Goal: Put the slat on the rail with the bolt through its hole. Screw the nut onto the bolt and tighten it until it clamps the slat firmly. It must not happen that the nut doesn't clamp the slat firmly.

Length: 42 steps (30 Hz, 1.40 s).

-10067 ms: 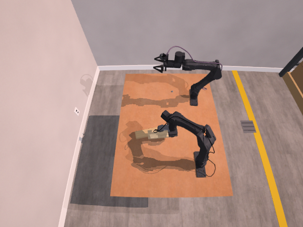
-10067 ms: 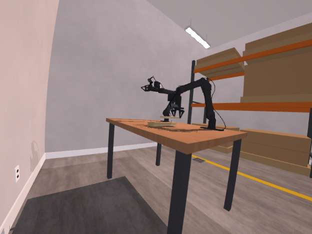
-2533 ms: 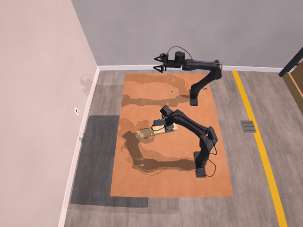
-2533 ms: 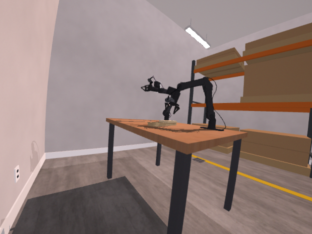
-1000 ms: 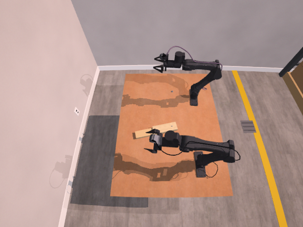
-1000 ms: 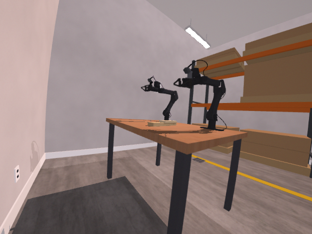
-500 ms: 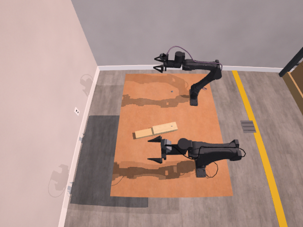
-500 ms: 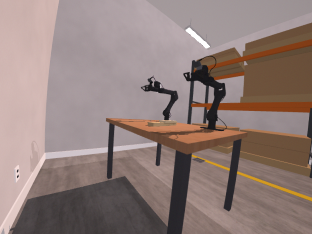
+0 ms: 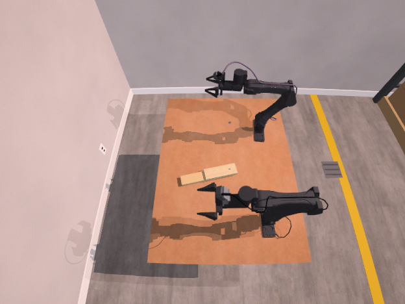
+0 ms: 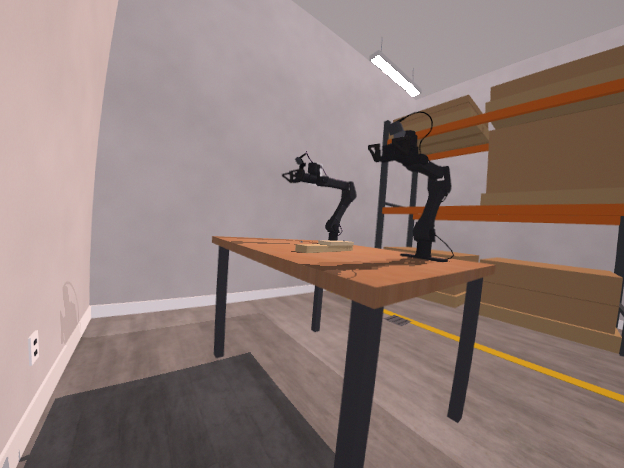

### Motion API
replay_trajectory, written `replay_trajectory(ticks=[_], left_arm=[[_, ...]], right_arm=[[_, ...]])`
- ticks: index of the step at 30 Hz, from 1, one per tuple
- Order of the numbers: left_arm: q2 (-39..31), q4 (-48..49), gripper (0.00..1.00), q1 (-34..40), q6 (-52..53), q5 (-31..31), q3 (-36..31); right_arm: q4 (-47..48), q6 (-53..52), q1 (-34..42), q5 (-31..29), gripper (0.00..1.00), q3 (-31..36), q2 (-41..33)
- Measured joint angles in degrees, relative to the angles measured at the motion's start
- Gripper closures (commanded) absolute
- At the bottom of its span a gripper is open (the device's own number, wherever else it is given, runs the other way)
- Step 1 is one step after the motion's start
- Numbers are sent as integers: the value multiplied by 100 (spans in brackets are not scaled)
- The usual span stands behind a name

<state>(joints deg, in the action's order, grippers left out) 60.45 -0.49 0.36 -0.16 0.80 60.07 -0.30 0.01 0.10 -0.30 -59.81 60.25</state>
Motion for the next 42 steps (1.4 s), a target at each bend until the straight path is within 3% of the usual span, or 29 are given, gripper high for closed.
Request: replay_trajectory(ticks=[21,42], left_arm=[[0,9,0,0,2,-9,0],[0,9,0,0,2,-9,0]], right_arm=[[-11,35,0,13,0,0,0],[-1012,1355,-269,26,0,138,334]])
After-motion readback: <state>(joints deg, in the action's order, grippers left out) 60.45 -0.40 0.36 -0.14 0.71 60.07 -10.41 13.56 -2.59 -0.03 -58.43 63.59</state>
